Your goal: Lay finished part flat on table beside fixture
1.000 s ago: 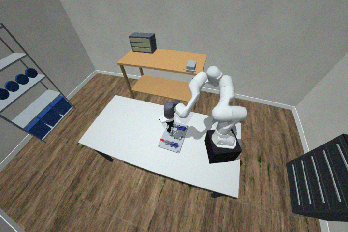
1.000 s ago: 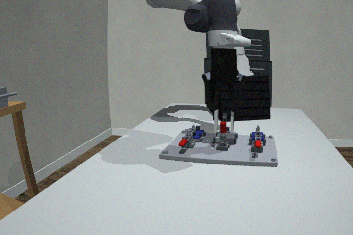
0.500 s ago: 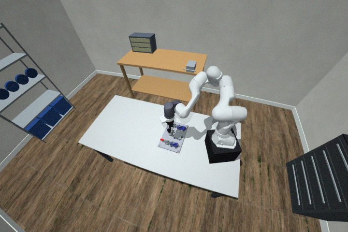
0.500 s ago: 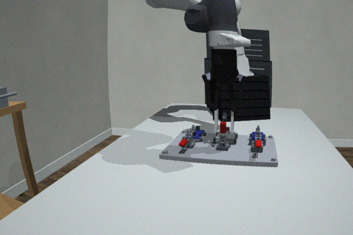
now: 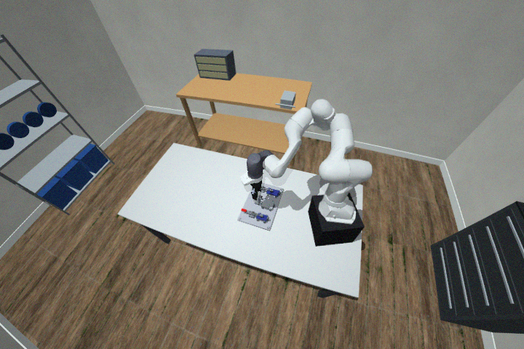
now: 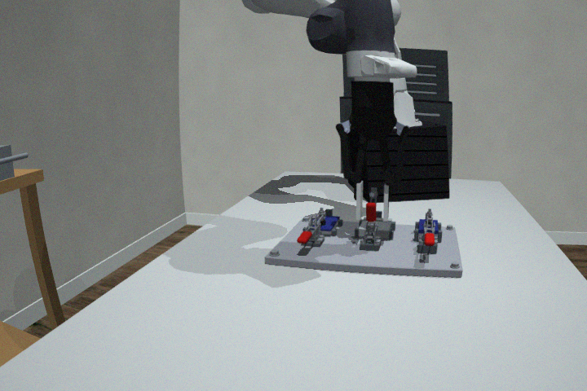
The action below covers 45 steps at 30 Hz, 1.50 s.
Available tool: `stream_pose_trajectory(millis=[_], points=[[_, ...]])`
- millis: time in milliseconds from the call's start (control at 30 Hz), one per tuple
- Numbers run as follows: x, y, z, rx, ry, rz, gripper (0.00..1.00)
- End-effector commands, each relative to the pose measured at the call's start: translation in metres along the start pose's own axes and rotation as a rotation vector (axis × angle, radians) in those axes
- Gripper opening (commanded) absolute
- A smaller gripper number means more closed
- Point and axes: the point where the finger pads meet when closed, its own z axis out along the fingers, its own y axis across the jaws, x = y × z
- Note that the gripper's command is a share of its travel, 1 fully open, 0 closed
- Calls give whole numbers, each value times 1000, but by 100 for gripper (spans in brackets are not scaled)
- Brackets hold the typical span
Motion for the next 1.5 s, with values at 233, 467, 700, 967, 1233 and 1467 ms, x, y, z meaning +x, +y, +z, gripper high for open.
stream_pose_trajectory(millis=[233,467,700,967,1233,1467], points=[[-1,1,-17,-2,-2,5,28],[-1,1,-38,-2,-2,5,28],[-1,1,-47,-2,-2,5,28],[-1,1,-48,-2,-2,5,28],[-1,1,-48,-2,-2,5,28],[-1,1,-48,-2,-2,5,28]])
